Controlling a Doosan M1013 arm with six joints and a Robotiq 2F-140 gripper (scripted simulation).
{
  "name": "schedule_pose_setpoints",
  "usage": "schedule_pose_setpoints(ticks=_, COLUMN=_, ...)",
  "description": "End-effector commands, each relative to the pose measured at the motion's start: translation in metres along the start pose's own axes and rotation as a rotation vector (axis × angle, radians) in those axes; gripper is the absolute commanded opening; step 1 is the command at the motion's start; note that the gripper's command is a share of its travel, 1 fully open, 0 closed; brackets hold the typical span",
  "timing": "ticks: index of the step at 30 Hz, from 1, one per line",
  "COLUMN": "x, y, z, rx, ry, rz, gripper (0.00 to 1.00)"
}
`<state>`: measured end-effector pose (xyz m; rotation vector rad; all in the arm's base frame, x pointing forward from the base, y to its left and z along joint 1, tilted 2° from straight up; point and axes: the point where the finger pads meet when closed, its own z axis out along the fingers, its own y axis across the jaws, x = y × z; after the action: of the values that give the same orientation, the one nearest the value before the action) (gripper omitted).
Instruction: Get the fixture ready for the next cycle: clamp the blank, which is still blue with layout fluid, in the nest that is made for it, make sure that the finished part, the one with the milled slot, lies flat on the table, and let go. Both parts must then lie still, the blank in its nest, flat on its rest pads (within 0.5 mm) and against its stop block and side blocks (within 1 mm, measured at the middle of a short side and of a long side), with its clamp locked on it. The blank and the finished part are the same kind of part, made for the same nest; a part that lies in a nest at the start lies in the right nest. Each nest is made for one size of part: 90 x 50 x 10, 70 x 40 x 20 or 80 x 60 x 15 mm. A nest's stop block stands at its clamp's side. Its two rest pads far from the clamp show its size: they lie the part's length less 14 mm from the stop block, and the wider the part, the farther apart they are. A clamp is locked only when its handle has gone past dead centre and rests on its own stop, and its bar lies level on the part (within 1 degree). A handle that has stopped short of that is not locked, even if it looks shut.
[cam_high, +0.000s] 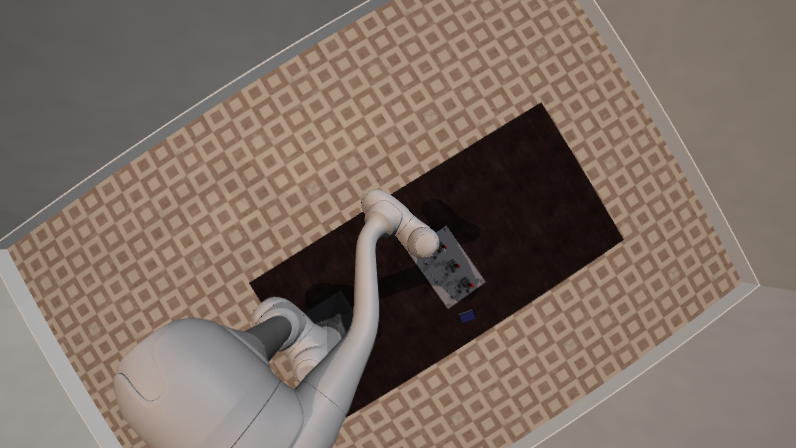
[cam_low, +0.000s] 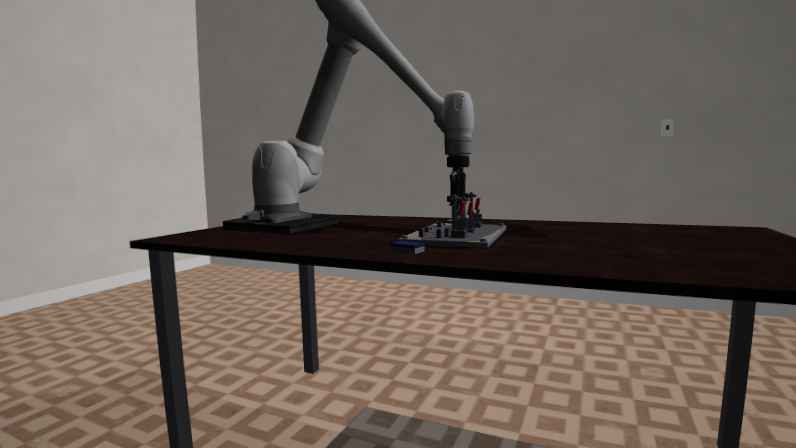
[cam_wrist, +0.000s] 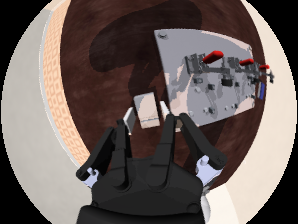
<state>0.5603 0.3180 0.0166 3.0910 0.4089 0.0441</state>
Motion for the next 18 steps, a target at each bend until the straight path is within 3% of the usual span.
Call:
schedule_pose_setpoints(ticks=1, x=0.000, y=0.000, z=-0.001, rx=0.000, ry=0.000, rz=0.000, gripper=0.40)
schedule_pose_setpoints(ticks=5, x=0.000, y=0.000, z=-0.010, rx=0.000, ry=0.000, rz=0.000, gripper=0.40)
schedule_pose_setpoints(ticks=10, x=0.000, y=0.000, z=-0.037, rx=0.000, ry=0.000, rz=0.000, gripper=0.40)
schedule_pose_setpoints(ticks=12, x=0.000, y=0.000, z=-0.037, rx=0.000, ry=0.000, rz=0.000, gripper=0.40)
schedule_pose_setpoints(ticks=18, x=0.000, y=0.000, z=-0.077, rx=0.000, ry=0.000, rz=0.000, gripper=0.40)
